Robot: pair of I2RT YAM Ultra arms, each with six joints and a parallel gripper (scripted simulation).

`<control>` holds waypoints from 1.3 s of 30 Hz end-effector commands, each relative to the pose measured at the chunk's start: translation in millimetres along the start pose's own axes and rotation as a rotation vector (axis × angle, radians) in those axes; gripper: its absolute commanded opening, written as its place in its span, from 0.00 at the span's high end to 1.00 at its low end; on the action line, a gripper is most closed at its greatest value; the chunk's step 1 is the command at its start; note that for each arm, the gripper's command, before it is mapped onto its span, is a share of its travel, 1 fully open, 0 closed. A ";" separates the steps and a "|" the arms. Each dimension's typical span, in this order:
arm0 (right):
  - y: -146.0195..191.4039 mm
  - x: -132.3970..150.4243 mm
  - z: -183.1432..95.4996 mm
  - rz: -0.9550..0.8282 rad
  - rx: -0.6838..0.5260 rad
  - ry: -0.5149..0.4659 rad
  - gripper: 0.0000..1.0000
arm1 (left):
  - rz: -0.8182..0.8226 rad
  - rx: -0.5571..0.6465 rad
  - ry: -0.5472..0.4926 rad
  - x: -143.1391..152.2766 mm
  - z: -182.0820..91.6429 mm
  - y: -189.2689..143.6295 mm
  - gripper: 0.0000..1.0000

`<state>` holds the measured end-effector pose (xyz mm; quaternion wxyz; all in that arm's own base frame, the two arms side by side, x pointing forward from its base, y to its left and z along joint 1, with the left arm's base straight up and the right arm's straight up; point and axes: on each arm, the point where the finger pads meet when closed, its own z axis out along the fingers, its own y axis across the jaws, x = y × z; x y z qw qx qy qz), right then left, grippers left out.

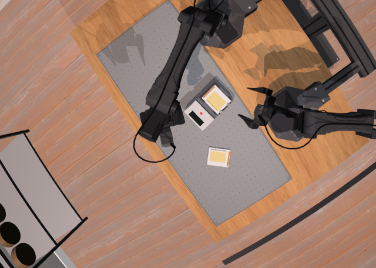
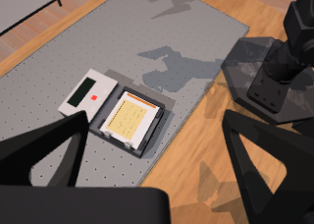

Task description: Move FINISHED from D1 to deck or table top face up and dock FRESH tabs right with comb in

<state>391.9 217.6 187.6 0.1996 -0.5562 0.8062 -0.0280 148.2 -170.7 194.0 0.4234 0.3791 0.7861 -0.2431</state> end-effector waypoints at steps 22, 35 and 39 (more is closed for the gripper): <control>-2.2 -2.5 -4.9 0.000 0.011 -0.013 1.00 | -0.073 -0.099 0.100 2.6 0.0 24.2 1.00; -2.2 -2.5 -4.9 0.000 0.011 -0.013 1.00 | -0.258 -0.297 0.347 20.1 -2.4 76.1 1.00; -2.2 -2.5 -4.9 0.000 0.011 -0.013 1.00 | -0.333 -0.358 0.439 28.0 -5.5 94.2 1.00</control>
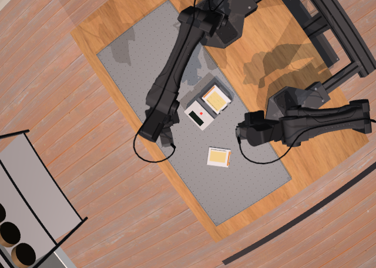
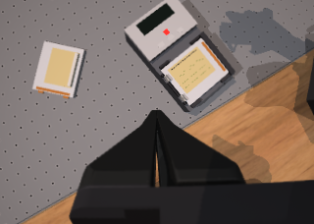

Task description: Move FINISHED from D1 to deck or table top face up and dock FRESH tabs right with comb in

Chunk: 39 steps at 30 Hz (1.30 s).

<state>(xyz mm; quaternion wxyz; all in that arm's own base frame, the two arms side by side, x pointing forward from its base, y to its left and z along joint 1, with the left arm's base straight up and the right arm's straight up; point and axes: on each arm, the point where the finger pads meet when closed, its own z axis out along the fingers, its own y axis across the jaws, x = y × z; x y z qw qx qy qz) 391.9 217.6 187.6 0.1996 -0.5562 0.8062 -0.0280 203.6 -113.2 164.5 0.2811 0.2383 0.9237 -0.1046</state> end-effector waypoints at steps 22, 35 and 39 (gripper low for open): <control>-2.2 -2.5 -4.9 0.000 0.011 -0.013 1.00 | -0.384 -0.203 0.465 29.7 6.9 108.6 1.00; -2.2 -2.5 -4.9 0.000 0.011 -0.013 1.00 | -0.481 -0.212 0.577 58.9 5.0 155.2 1.00; -2.2 -2.5 -4.9 0.000 0.011 -0.013 1.00 | -0.481 -0.212 0.577 68.3 4.3 169.5 1.00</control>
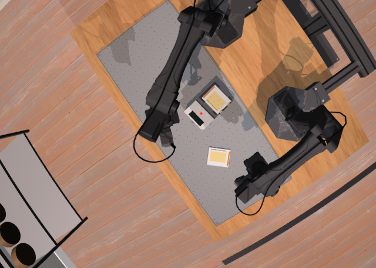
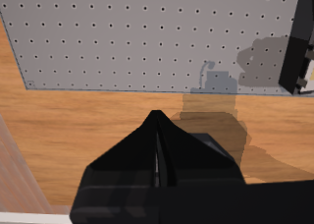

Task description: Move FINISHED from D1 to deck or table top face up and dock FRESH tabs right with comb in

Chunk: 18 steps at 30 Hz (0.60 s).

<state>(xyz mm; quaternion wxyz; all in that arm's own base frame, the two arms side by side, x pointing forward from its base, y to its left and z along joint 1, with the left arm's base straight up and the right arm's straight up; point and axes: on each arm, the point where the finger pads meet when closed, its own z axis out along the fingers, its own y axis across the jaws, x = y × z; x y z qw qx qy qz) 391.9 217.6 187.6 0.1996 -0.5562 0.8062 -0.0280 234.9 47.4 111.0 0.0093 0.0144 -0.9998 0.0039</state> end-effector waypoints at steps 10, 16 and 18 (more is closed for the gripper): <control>-6.8 17.0 -5.2 0.123 0.005 0.040 1.00 | 0.037 -0.008 -0.019 -5.9 -1.2 10.4 1.00; -13.7 46.2 -5.5 0.259 -0.002 0.098 1.00 | 0.037 -0.008 -0.019 -5.9 -1.2 10.4 1.00; -16.0 55.9 -5.7 0.259 -0.002 0.098 1.00 | 0.037 -0.008 -0.019 -5.9 -1.2 10.4 1.00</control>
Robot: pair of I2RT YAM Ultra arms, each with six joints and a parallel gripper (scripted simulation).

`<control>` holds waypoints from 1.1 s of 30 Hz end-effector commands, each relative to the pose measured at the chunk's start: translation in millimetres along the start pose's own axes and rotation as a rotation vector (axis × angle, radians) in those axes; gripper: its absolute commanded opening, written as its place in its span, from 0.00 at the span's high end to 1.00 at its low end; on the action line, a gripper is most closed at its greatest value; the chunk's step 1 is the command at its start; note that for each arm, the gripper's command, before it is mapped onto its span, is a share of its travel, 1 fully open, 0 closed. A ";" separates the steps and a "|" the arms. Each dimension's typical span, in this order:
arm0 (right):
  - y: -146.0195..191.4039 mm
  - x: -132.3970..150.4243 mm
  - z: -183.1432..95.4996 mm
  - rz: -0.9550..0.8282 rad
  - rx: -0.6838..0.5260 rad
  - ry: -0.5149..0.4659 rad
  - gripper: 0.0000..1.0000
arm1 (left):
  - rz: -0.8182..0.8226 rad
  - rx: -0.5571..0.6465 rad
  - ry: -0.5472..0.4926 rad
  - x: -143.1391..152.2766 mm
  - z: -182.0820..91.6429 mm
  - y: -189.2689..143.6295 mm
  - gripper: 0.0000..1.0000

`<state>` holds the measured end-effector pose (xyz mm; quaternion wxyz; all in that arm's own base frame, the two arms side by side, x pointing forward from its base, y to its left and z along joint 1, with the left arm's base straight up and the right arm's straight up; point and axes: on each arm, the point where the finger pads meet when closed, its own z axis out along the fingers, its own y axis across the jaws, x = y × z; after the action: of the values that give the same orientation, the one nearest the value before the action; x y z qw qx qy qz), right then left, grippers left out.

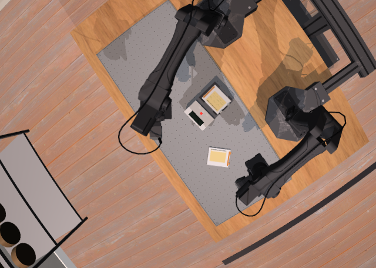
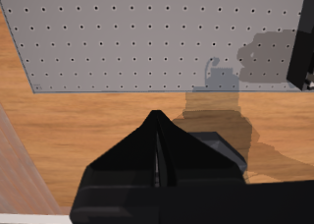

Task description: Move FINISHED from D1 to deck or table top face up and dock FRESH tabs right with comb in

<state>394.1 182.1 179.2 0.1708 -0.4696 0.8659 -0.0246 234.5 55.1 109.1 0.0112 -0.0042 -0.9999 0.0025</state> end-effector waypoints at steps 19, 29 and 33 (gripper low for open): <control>-29.1 103.3 -5.3 0.380 -0.011 0.152 1.00 | 0.000 -0.005 -0.023 -5.9 -3.1 2.9 1.00; -32.3 143.1 -6.2 0.546 -0.019 0.212 1.00 | 0.000 -0.005 -0.023 -5.9 -3.1 2.9 1.00; -32.5 163.0 -6.9 0.586 -0.022 0.226 1.00 | 0.000 -0.005 -0.023 -5.9 -3.1 2.9 1.00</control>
<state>347.9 40.9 141.0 0.0620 -0.2186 0.9736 -0.0230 234.5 55.1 109.1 0.0112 -0.0048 -0.9999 0.0025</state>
